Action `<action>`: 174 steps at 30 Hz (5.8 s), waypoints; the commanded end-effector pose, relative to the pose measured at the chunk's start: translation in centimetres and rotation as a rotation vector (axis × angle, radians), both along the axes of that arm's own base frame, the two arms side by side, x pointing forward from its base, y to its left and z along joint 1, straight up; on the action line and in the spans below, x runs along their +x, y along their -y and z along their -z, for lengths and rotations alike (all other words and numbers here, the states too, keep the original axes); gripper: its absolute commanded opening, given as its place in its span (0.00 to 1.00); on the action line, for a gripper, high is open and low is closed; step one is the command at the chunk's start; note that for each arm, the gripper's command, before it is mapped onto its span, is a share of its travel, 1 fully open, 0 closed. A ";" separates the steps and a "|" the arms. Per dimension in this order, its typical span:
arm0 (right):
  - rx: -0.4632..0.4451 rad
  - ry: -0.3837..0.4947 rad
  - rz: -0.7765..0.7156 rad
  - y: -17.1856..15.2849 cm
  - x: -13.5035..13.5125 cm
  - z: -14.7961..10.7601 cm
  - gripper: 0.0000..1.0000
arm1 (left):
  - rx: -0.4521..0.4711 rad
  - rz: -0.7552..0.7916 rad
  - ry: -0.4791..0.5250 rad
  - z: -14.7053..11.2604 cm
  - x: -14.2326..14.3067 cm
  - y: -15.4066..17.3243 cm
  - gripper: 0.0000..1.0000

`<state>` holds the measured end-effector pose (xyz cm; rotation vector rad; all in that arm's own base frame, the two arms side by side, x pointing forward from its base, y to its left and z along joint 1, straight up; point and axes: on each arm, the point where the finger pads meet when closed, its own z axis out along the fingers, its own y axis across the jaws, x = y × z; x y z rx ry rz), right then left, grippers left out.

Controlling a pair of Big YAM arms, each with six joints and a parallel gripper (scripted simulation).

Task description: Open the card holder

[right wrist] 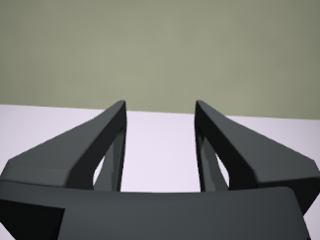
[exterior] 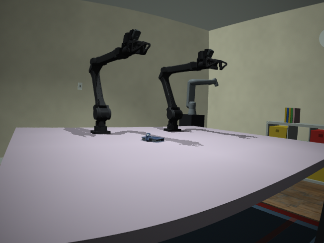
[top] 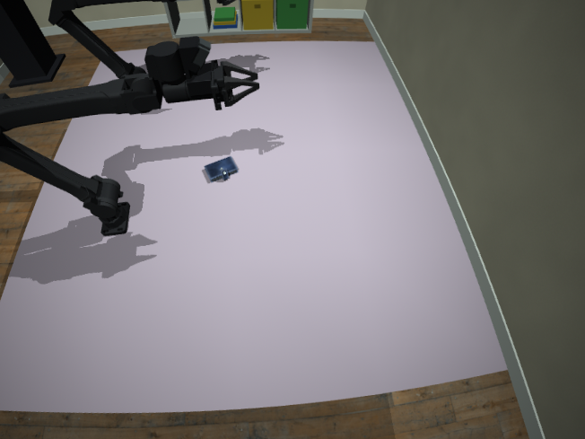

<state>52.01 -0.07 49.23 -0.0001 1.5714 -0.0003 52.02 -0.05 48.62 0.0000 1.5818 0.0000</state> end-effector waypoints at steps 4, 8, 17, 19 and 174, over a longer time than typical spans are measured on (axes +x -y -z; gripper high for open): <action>0.016 0.028 -0.004 -0.4 -0.8 -1.2 0.36 | 0.000 0.000 0.051 -2.8 -0.2 0.0 1.00; 0.016 0.030 -0.006 -0.4 -0.7 -1.4 0.36 | 0.000 0.000 0.051 -2.8 -0.2 0.0 0.36; 0.016 0.039 -0.006 -0.4 -0.9 -1.8 0.36 | 0.000 0.000 0.051 -2.8 -0.2 0.0 0.36; 0.016 0.038 -0.006 -0.4 -0.9 -1.8 0.36 | 0.000 0.000 0.051 -2.8 -0.2 0.0 0.36; 1.567 -2.169 0.410 -14.7 -13.5 40.3 0.21 | 0.000 0.000 0.051 -2.8 -0.2 0.0 0.36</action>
